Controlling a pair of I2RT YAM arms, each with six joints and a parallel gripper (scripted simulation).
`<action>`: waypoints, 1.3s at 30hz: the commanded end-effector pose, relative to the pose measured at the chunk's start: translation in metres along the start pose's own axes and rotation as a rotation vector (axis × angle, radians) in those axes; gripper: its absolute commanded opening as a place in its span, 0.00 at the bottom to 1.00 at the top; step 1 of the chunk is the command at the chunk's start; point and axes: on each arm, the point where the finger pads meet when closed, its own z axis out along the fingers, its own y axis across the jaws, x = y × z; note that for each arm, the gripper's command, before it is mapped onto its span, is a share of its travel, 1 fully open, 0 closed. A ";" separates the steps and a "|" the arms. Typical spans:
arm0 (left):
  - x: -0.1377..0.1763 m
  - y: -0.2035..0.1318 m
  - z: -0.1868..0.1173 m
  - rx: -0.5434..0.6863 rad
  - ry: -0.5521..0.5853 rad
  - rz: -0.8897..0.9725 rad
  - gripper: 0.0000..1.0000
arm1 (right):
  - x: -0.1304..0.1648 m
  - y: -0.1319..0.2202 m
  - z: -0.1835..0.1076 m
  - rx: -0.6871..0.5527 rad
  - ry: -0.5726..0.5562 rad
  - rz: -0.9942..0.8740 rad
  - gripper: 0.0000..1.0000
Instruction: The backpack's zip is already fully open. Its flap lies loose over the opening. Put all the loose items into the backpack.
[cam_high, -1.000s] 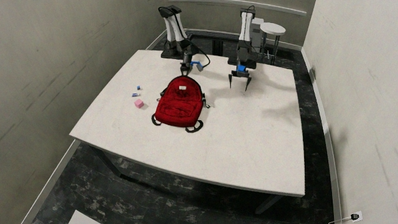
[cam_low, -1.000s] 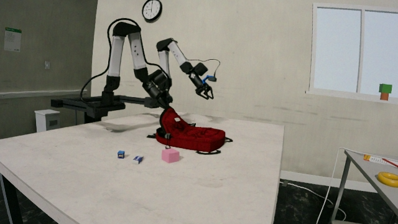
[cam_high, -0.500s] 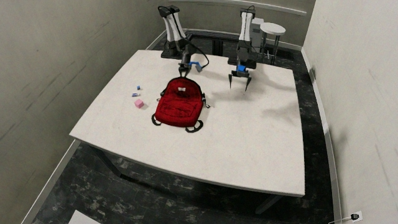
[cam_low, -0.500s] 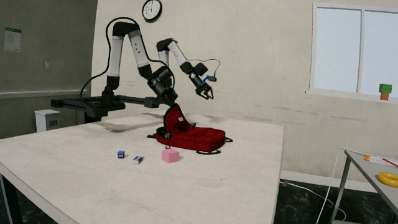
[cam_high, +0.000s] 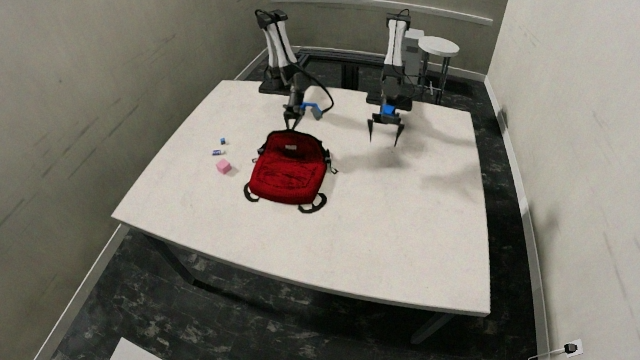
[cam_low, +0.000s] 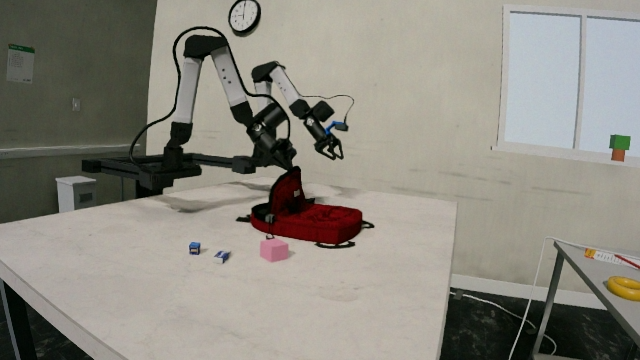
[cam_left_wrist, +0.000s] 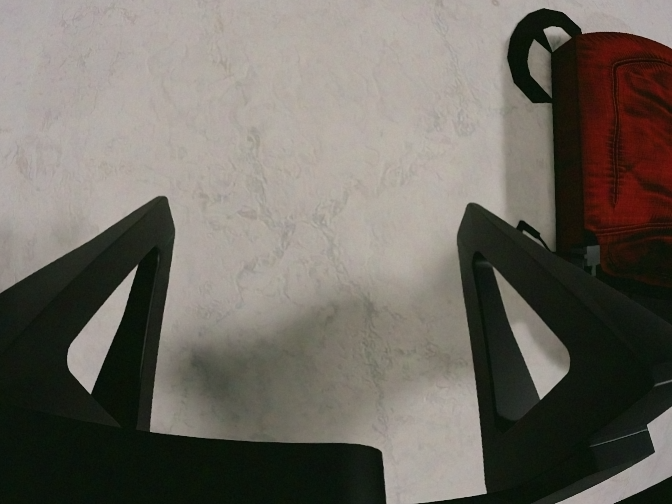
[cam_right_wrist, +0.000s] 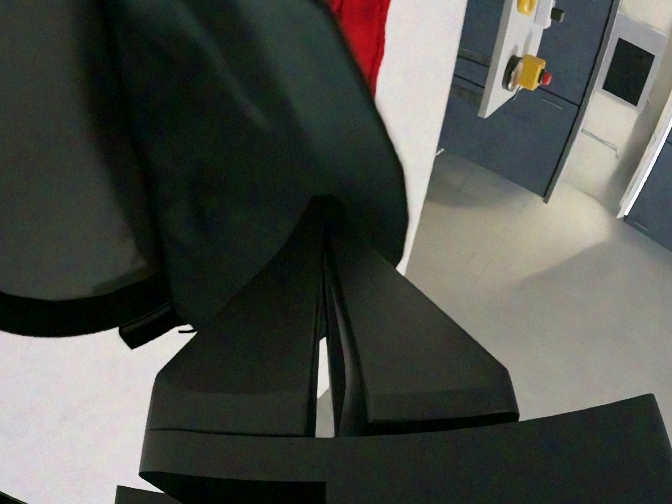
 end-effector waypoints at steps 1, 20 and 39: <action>-0.006 -0.002 -0.002 0.005 -0.018 0.005 0.90 | -0.011 -0.015 0.008 0.024 -0.027 0.005 0.00; -0.006 -0.002 -0.002 0.005 -0.018 0.005 0.90 | -0.011 -0.034 0.053 0.026 -0.026 0.003 0.00; -0.006 -0.002 -0.002 0.005 -0.018 0.005 0.90 | -0.012 -0.030 0.104 0.026 -0.025 0.001 0.00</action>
